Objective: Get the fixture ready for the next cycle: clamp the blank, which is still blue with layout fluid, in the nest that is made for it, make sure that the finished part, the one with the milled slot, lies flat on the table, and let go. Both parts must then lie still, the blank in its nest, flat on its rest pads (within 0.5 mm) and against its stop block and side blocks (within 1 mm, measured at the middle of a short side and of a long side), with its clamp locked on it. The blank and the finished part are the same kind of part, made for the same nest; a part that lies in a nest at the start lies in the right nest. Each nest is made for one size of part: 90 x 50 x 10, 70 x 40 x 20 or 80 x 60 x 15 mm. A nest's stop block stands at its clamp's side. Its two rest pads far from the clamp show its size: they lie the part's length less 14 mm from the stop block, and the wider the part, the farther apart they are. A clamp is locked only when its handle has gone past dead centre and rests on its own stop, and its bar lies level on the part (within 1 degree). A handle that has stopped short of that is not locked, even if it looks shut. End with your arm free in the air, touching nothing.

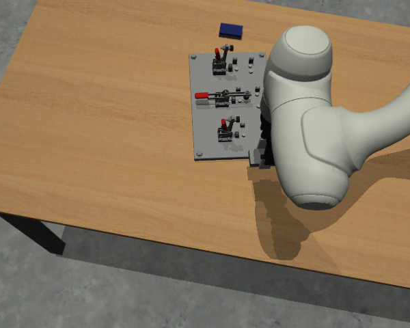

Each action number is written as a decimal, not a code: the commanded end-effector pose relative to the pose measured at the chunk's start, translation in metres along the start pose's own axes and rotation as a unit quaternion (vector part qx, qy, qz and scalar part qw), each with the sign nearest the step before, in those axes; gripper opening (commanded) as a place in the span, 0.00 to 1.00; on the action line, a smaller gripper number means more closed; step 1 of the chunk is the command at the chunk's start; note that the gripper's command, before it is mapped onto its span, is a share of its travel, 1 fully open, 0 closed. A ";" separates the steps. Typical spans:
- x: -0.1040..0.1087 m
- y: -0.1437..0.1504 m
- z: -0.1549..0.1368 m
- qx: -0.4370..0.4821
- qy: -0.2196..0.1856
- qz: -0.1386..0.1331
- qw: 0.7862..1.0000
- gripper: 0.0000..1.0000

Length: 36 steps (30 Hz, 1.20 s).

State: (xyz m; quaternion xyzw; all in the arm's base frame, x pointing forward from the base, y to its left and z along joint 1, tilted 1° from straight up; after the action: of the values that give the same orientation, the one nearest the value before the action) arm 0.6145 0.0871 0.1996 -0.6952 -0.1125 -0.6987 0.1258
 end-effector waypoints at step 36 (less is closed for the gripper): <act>0.001 -0.009 0.003 -0.001 0.002 0.001 1.000 0.00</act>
State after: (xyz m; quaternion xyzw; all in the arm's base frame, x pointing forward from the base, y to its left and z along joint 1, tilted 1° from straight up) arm 0.6137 0.0925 0.1996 -0.6952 -0.1126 -0.6987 0.1259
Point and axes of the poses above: the point where the finger pads meet when closed, its own x axis back along the fingers, its own y axis across the jaws, z = x × y, the point moved 9 cm from there along x, back along the fingers, and after that the axes turned 15 degrees about x, right-handed, at the moved point
